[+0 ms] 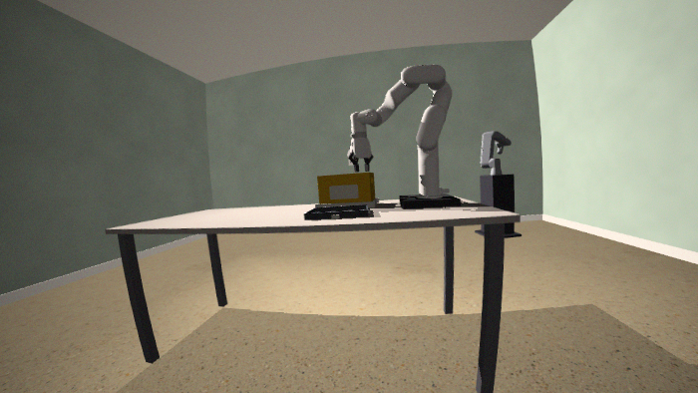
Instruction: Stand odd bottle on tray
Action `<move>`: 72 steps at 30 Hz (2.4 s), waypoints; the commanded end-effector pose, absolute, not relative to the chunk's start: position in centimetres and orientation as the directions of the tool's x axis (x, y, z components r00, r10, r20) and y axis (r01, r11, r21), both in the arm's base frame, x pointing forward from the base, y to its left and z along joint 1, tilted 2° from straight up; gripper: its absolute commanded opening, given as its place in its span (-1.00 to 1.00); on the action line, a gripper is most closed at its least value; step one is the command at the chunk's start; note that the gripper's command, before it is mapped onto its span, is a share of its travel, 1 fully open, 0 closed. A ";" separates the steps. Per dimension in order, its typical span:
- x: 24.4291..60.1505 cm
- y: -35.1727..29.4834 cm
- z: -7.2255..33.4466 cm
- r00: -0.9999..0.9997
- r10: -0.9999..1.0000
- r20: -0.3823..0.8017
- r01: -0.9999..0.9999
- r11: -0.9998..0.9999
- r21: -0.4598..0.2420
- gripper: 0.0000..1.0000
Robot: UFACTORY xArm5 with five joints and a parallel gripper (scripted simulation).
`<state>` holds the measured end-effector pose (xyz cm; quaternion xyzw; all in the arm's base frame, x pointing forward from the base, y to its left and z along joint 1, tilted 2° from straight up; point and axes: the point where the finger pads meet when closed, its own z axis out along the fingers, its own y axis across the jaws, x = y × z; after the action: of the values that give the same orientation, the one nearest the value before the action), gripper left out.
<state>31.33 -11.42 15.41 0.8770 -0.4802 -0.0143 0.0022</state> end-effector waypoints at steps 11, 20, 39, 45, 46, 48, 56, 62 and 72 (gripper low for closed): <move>31.4 -11.5 15.5 0.538 -0.842 -0.020 -0.842 -0.539 0.015 0.30; 31.4 -11.5 15.2 0.538 -0.842 -0.020 -0.842 -0.539 0.015 0.30; 31.3 -11.5 13.5 0.538 -0.842 -0.020 -0.842 -0.539 0.015 0.30; 31.3 -11.5 13.0 0.538 -0.842 -0.020 -0.842 -0.539 0.015 0.30; 31.3 -11.5 12.8 0.538 -0.842 -0.020 -0.842 -0.539 0.015 0.30; 31.3 -11.5 12.6 0.538 -0.842 -0.020 -0.842 -0.539 0.015 0.30; 31.3 -11.5 11.9 0.538 -0.842 -0.020 -0.842 -0.539 0.015 0.30; 31.3 -11.5 11.6 0.538 -0.842 -0.020 -0.842 -0.539 0.015 0.30; 31.3 -11.5 11.5 0.538 -0.842 -0.020 -0.842 -0.539 0.015 0.30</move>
<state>31.19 -11.43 11.38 0.8770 -0.4802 -0.0142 0.0022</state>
